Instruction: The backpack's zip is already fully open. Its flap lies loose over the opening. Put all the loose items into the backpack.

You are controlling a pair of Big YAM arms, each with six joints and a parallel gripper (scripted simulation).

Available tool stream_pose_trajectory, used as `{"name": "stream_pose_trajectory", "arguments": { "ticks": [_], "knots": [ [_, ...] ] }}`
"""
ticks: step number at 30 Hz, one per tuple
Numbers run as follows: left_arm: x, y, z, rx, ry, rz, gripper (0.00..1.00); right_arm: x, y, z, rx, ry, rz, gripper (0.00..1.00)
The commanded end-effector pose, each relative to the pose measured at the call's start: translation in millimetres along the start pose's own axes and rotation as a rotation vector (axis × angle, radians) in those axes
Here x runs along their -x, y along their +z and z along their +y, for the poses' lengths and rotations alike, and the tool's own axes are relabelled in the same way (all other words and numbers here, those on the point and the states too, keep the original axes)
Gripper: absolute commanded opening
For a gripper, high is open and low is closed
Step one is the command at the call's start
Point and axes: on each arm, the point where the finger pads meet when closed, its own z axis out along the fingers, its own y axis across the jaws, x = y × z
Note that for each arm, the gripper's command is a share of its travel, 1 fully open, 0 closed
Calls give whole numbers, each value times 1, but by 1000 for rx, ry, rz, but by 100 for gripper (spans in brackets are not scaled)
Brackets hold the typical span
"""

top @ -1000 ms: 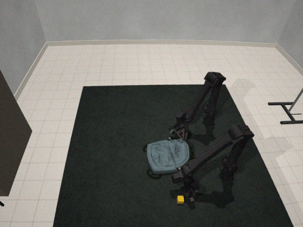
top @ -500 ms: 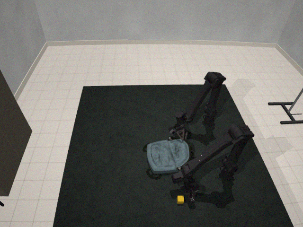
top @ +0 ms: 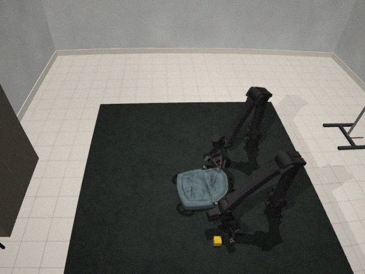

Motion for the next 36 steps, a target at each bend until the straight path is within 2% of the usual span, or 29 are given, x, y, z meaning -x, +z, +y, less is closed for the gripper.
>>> {"name": "stream_pose_trajectory", "arguments": {
  "ticks": [1,26,28,29,36],
  "knots": [
    [17,-34,-29,-72,-54,8,29,-3,-6,18,34,-57,3,32],
    [90,-117,-23,-77,-61,9,29,-3,-6,18,34,-57,3,32],
    [90,-117,-23,-77,-62,9,29,-3,-6,18,34,-57,3,32],
    [75,-105,-4,-78,15,1,29,-3,-6,18,34,-57,3,32],
    [45,-129,22,-257,229,-2,29,-3,-6,18,34,-57,3,32]
  ]
}}
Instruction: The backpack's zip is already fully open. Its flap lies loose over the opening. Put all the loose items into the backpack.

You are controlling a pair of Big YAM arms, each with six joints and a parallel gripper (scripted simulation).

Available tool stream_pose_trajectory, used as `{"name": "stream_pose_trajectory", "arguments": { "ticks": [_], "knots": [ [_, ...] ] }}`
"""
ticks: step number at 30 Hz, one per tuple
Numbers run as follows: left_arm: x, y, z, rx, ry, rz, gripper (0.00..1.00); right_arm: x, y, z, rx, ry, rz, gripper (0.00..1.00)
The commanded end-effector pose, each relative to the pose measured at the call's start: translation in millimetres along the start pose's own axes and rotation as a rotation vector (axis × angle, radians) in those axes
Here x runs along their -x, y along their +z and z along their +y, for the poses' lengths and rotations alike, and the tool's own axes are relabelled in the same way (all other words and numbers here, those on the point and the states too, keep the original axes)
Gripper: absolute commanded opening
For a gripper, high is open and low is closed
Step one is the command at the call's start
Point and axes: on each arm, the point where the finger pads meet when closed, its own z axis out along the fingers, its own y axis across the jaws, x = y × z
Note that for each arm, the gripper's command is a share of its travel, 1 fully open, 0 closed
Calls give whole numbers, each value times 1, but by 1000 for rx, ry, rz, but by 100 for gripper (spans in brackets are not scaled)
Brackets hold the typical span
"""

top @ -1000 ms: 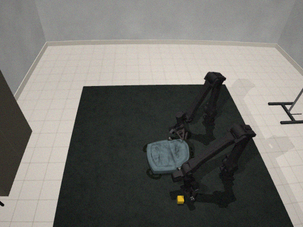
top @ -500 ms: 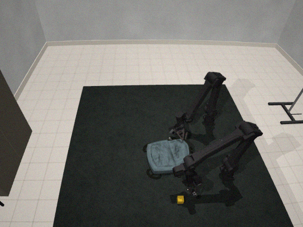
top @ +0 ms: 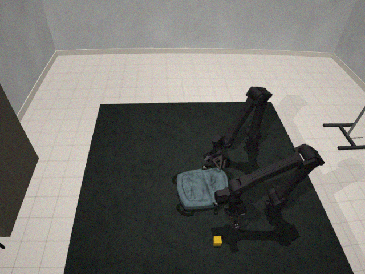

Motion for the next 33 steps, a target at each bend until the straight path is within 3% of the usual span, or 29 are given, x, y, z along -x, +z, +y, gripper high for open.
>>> {"name": "stream_pose_trajectory", "arguments": {
  "ticks": [1,3,33],
  "knots": [
    [-5,-33,-7,-161,117,-5,29,-3,-6,18,34,-57,3,32],
    [-5,-33,-7,-161,117,-5,29,-3,-6,18,34,-57,3,32],
    [-135,-141,66,-882,973,-12,29,-3,-6,18,34,-57,3,32]
  ]
}}
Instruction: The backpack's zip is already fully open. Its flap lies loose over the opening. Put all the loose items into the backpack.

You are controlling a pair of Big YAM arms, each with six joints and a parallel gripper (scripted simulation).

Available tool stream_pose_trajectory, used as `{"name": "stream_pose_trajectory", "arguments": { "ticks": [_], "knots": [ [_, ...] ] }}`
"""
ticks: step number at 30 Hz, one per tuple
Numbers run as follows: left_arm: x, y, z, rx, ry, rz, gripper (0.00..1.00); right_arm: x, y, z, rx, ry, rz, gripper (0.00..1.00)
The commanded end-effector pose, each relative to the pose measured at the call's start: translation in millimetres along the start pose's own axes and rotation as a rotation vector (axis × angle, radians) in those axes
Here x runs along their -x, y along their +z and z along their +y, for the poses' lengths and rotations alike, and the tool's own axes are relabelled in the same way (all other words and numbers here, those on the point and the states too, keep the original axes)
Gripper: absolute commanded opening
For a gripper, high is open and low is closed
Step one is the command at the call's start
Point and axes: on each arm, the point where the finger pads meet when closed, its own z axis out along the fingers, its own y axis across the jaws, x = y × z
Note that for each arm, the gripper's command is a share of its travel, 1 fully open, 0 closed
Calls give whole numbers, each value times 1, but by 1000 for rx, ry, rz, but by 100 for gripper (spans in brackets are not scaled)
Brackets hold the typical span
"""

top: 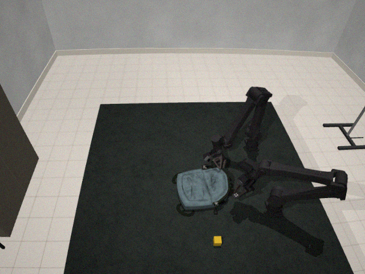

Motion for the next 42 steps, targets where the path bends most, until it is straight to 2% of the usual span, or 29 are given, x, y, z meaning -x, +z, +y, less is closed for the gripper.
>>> {"name": "stream_pose_trajectory", "arguments": {
  "ticks": [1,4,5,8,12,16,17,18,19,36,38,39,42],
  "knots": [
    [1,-17,-23,-119,132,-31,29,-3,-6,18,34,-57,3,32],
    [-3,-20,-27,-144,163,-30,29,-3,-6,18,34,-57,3,32],
    [18,-43,-48,-213,158,-61,29,-3,-6,18,34,-57,3,32],
    [-18,-32,-45,-247,280,-29,29,-3,-6,18,34,-57,3,32],
    [-20,-55,-72,-371,390,-46,29,-3,-6,18,34,-57,3,32],
    [-46,-58,-85,-450,527,-26,29,-3,-6,18,34,-57,3,32],
    [-38,-66,-92,-462,522,-38,29,-3,-6,18,34,-57,3,32],
    [-52,-52,-83,-439,530,-17,29,-3,-6,18,34,-57,3,32],
    [-50,-46,-80,-424,513,-17,29,-3,-6,18,34,-57,3,32],
    [-76,-15,-79,-425,514,-17,29,-3,-6,18,34,-57,3,32],
    [-76,-15,-79,-425,514,-17,29,-3,-6,18,34,-57,3,32],
    [-55,-33,-100,-466,492,-53,29,-3,-6,18,34,-57,3,32],
    [-56,-31,-100,-464,490,-53,29,-3,-6,18,34,-57,3,32]
  ]
}}
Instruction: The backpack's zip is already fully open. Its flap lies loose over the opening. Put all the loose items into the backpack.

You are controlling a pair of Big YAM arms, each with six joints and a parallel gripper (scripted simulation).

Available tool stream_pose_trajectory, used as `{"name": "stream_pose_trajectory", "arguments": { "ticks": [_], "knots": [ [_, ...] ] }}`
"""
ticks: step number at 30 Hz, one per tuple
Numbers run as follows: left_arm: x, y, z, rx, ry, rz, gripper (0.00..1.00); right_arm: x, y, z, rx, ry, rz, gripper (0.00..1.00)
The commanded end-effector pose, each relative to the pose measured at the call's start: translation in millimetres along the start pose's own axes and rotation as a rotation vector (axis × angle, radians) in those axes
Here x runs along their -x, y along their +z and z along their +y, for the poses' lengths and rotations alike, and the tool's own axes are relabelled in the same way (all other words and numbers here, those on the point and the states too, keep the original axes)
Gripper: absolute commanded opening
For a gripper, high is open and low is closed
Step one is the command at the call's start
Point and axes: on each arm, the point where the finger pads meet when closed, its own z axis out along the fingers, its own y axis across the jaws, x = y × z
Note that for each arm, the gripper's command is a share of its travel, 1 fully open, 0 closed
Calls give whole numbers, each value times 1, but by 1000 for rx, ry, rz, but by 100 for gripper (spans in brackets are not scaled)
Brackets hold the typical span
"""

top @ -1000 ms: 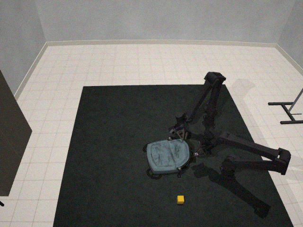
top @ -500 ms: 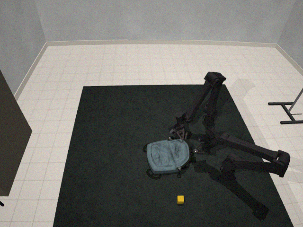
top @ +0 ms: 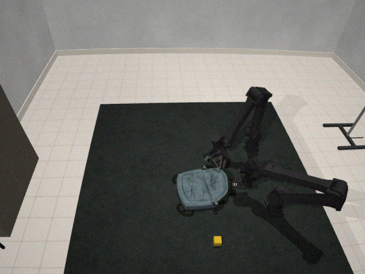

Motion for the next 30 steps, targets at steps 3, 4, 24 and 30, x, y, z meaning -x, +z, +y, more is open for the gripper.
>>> {"name": "stream_pose_trajectory", "arguments": {
  "ticks": [3,4,24,30],
  "knots": [
    [26,-6,-13,-31,-16,-52,29,-3,-6,18,34,-57,3,32],
    [19,0,-10,-22,-20,-42,29,-3,-6,18,34,-57,3,32],
    [68,14,-16,-35,-22,-80,29,-3,-6,18,34,-57,3,32],
    [79,23,-15,-33,-20,-81,29,-3,-6,18,34,-57,3,32]
  ]
}}
